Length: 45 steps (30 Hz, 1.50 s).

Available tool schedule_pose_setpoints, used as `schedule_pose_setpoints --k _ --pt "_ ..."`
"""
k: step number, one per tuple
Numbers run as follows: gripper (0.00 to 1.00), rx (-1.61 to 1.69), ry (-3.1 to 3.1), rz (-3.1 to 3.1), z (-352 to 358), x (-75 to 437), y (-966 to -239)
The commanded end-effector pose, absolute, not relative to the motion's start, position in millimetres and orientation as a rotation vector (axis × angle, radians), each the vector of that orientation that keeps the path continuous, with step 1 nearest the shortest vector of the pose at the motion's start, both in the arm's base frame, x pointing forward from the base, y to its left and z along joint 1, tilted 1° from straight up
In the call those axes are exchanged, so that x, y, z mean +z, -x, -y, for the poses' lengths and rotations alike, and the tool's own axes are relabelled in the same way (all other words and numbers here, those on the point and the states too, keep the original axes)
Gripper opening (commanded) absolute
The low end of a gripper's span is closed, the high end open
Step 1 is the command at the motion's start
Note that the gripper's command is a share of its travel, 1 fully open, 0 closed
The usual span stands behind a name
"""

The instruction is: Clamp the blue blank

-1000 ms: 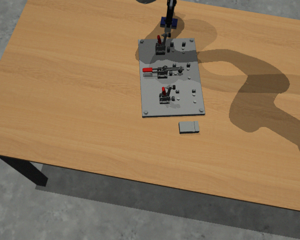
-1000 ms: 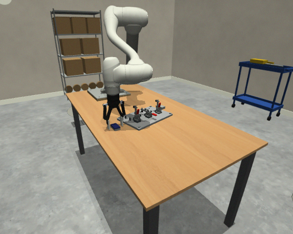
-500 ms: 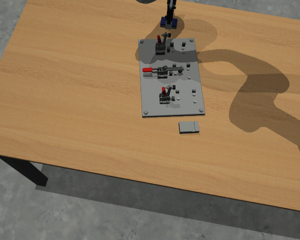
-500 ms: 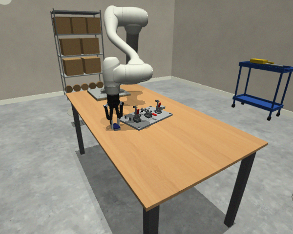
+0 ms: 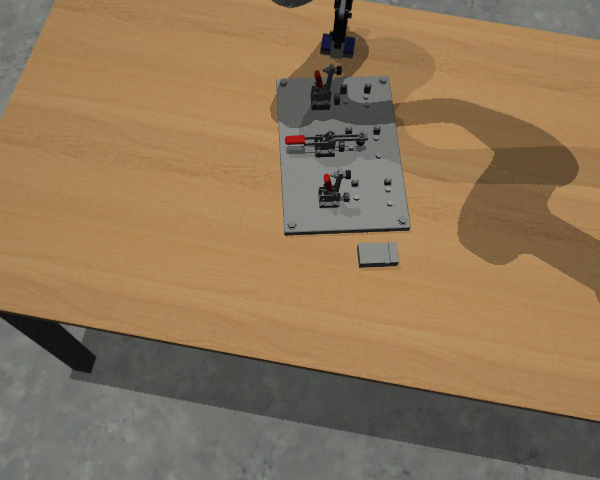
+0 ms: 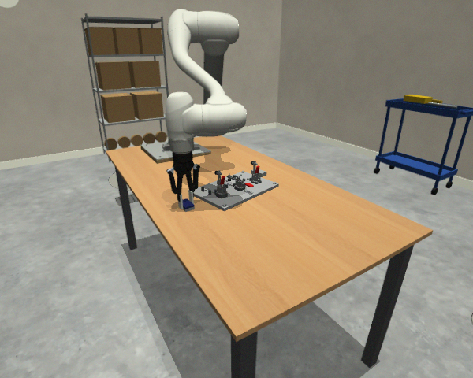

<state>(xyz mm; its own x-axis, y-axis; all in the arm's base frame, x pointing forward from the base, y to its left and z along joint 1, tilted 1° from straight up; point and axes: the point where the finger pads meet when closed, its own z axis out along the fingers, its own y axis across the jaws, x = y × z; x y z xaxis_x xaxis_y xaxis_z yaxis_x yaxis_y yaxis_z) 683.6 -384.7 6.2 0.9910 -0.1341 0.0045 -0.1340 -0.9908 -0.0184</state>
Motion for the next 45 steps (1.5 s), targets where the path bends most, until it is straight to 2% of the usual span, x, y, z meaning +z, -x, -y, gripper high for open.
schedule_pose_setpoints --k 1,30,45 --pt "0.00 -0.005 3.112 -0.214 380 2 -684" --pt "0.00 -0.005 3.112 -0.214 380 6 -684" --pt "0.00 -0.005 3.112 -0.214 381 61 -684"
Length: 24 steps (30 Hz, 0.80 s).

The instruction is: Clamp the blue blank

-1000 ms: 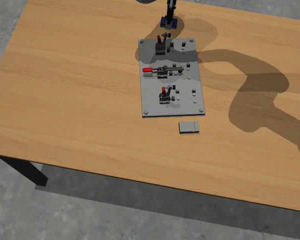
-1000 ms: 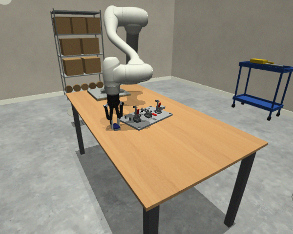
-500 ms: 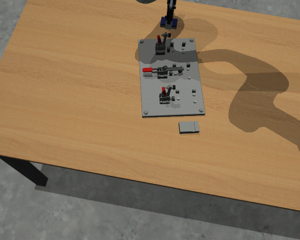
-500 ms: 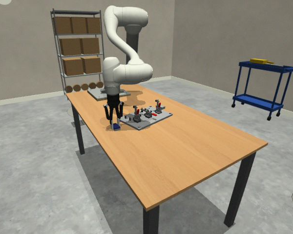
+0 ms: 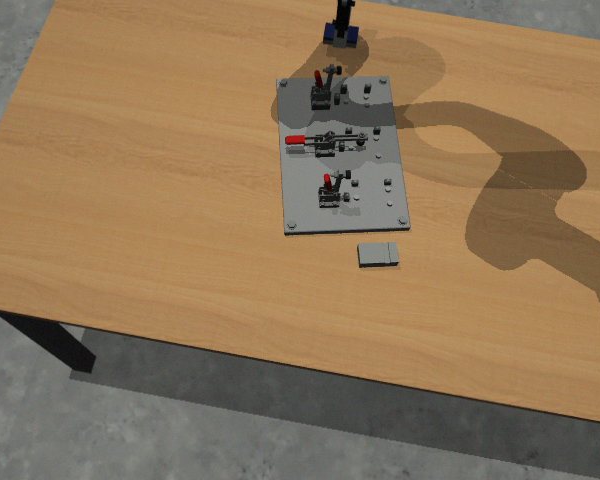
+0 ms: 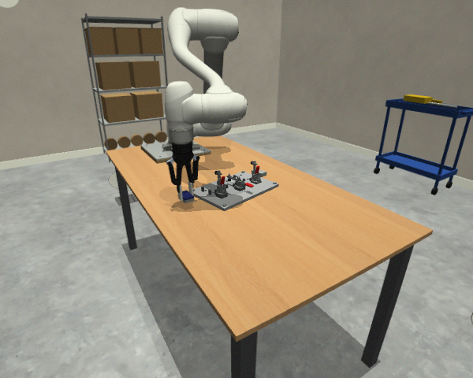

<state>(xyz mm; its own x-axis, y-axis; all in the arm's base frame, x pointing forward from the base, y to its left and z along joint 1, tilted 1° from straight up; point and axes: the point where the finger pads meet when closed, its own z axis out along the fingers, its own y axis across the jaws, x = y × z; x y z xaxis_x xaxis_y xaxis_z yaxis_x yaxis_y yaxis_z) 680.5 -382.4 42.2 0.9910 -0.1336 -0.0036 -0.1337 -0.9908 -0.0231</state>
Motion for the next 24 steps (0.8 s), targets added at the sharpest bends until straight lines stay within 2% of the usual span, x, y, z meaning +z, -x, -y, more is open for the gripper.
schedule_pose_setpoints --k 1,14,24 --pt "0.00 -0.005 3.112 -0.214 381 61 -684" --pt "0.00 -0.005 3.112 -0.214 382 112 -684" --pt "0.00 -0.005 3.112 -0.214 382 122 -684"
